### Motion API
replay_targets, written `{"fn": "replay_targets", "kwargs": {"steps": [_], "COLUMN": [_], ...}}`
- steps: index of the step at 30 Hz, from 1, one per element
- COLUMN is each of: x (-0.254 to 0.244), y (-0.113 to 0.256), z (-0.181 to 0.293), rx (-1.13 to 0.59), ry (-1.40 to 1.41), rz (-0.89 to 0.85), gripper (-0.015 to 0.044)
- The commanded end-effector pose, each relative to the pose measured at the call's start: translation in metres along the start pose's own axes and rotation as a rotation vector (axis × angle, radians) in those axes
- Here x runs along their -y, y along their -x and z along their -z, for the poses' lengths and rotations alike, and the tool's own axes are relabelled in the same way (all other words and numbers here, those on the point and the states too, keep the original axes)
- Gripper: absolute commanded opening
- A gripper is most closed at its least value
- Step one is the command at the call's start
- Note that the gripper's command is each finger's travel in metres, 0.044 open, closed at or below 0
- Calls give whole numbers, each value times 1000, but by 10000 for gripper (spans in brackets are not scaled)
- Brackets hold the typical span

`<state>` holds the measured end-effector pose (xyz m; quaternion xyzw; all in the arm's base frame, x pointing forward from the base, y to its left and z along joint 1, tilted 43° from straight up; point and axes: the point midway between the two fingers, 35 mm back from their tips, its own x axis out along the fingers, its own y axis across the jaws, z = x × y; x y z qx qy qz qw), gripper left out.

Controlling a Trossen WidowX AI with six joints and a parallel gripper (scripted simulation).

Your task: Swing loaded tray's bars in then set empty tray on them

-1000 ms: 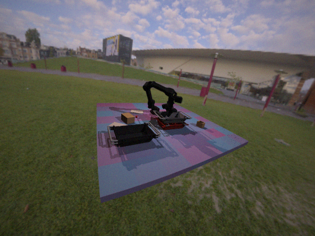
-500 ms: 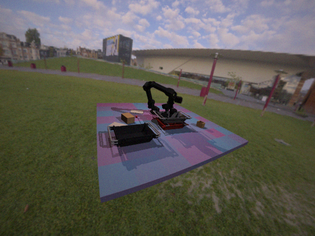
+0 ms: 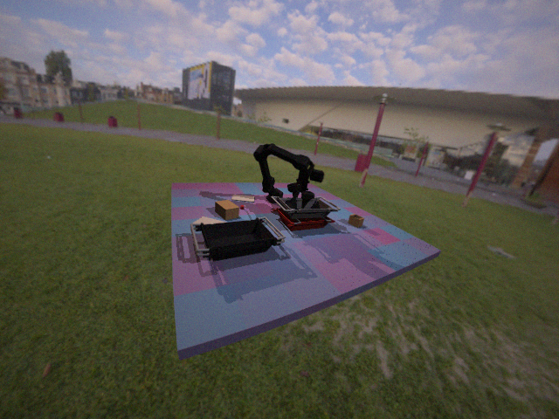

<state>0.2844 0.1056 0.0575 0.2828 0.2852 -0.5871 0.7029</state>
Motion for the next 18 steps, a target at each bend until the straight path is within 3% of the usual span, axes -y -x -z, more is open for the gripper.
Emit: {"fn": "replay_targets", "kwargs": {"steps": [1,13,18], "x": [-3,2,4], "y": [21,98,97], "z": [2,0,0], "rx": [-15,-53,-51], "ry": [11,76,80], "rz": [-21,-85,-90], "gripper": [440,440,440]}}
